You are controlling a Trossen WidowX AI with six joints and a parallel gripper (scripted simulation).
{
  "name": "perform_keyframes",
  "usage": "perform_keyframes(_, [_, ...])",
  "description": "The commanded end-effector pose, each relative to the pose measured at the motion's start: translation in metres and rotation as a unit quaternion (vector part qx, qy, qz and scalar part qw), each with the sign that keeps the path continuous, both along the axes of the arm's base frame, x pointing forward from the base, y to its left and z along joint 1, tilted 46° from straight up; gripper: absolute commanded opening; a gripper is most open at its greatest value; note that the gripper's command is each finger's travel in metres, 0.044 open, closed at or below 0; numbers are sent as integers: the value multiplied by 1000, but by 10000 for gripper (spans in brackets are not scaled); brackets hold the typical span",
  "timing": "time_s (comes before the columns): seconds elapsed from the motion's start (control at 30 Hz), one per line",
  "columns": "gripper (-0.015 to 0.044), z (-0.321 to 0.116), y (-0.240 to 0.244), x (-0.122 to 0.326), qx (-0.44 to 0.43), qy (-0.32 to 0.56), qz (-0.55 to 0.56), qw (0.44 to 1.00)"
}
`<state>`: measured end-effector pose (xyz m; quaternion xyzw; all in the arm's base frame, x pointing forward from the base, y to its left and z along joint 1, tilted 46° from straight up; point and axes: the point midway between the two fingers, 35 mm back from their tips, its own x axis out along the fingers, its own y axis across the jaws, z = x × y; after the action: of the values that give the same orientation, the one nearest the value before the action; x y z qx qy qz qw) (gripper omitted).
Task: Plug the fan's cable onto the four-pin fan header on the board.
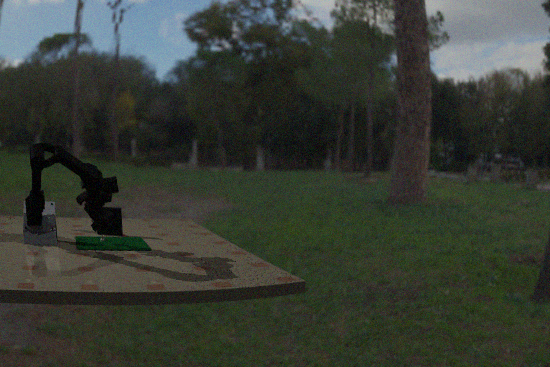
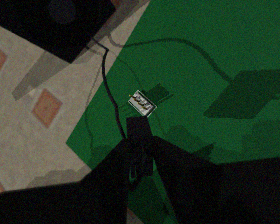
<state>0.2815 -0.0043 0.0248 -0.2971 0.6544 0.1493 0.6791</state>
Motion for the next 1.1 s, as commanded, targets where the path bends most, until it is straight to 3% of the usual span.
perform_keyframes(0.0, [0, 1, 1, 1, 23, -20, 11, 999])
perform_keyframes(1.07, [0, 12, -7, 3, 147, -212, 121, 958])
